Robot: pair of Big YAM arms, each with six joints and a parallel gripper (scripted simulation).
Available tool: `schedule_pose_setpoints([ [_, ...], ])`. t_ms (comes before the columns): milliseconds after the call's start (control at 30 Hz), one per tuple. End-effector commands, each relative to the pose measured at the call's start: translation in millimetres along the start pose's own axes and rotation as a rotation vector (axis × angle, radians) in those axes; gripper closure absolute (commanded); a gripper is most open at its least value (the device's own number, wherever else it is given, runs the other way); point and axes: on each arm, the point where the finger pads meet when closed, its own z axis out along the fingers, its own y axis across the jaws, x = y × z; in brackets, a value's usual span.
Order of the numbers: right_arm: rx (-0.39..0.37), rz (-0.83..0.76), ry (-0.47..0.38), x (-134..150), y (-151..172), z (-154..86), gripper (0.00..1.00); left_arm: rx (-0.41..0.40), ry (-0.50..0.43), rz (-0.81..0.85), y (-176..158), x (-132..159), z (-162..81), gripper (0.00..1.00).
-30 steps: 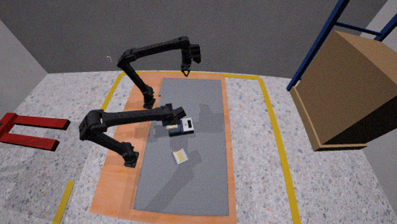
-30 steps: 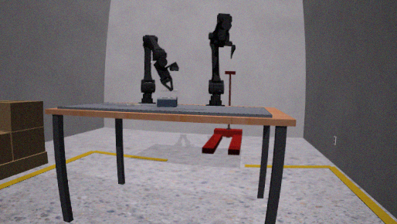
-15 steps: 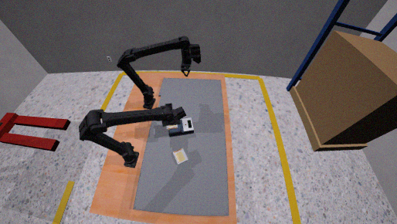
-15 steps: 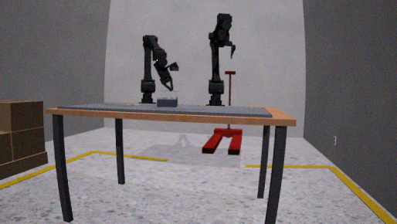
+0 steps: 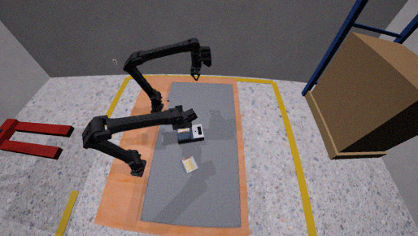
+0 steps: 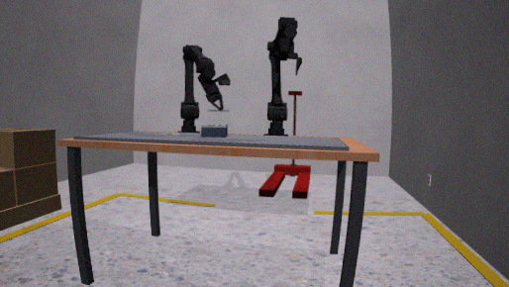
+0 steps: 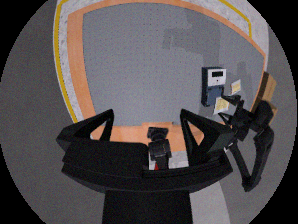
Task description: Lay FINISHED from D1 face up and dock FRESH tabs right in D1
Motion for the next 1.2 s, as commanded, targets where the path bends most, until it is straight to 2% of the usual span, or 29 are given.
schedule_pose_setpoints([
  [0, 0.023, -0.007, -0.01, -16.2, -11.8, -11.2, 1.0, -0.005, -0.04, 0.01, 1.1, -5.6, -20.1, 0.0],
  [367, 0.156, 0.293, 0.046, 25.8, -32.9, -28.0, 1.0, -0.005, -0.04, 0.01, 1.1, -5.6, -20.1, 0.0],
  [433, 0.156, 0.293, 0.046, 25.8, -32.9, -28.0, 1.0, -0.005, -0.04, 0.01, 1.1, -5.6, -20.1, 0.0],
  [833, 0.328, 0.633, 0.083, 79.3, -50.5, -48.6, 1.0, -0.005, -0.04, 0.01, 1.1, -5.6, -20.1, 0.0],
  [1000, 0.351, 0.676, 0.086, 92.9, -53.9, -54.0, 1.0, -0.005, -0.04, 0.01, 1.1, -5.6, -20.1, 0.0],
  [1167, 0.405, 0.779, 0.091, 115.7, -58.2, -63.1, 1.0, -0.005, -0.04, 0.01, 1.1, -5.6, -20.1, 0.0],
])
